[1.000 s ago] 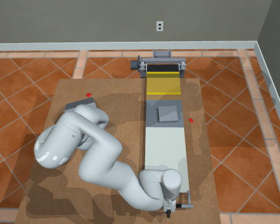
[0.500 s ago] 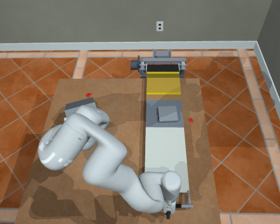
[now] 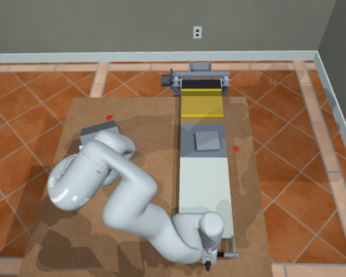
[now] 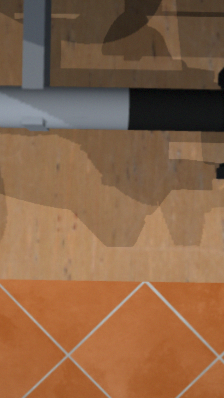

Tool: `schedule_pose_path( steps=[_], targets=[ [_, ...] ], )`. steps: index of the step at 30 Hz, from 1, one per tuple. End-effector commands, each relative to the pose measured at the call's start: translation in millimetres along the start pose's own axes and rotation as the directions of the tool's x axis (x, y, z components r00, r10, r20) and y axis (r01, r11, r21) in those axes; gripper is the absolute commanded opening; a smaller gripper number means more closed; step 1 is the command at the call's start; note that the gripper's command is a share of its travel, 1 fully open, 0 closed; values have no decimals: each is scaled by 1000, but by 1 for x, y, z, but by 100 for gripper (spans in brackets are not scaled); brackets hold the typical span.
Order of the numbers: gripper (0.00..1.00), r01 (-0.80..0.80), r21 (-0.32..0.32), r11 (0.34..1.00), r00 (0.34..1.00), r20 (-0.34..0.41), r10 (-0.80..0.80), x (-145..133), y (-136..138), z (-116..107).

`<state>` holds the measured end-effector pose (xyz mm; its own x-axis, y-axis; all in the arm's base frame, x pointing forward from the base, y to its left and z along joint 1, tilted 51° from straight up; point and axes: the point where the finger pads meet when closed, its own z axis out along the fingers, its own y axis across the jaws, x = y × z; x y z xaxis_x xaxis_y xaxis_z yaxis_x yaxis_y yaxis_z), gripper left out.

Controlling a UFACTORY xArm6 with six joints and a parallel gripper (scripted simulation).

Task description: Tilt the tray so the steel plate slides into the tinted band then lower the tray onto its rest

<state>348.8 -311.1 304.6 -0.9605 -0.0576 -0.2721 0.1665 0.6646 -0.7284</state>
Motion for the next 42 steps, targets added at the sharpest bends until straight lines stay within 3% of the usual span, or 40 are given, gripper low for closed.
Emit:
schedule_pose_path(
  steps=[1, 2, 3, 36, 42],
  targets=[
    [41, -1, 1, 1000, 1000, 3, 1, -1, -1, -1],
    [41, -1, 1, 1000, 1000, 3, 1, -1, -1, -1],
    [0, -1, 1, 1000, 1000, 3, 1, -1, -1, -1],
    [0, -1, 1, 1000, 1000, 3, 1, -1, -1, -1],
    [0, -1, 1, 1000, 1000, 3, 1, -1, 0, -30]
  ],
)
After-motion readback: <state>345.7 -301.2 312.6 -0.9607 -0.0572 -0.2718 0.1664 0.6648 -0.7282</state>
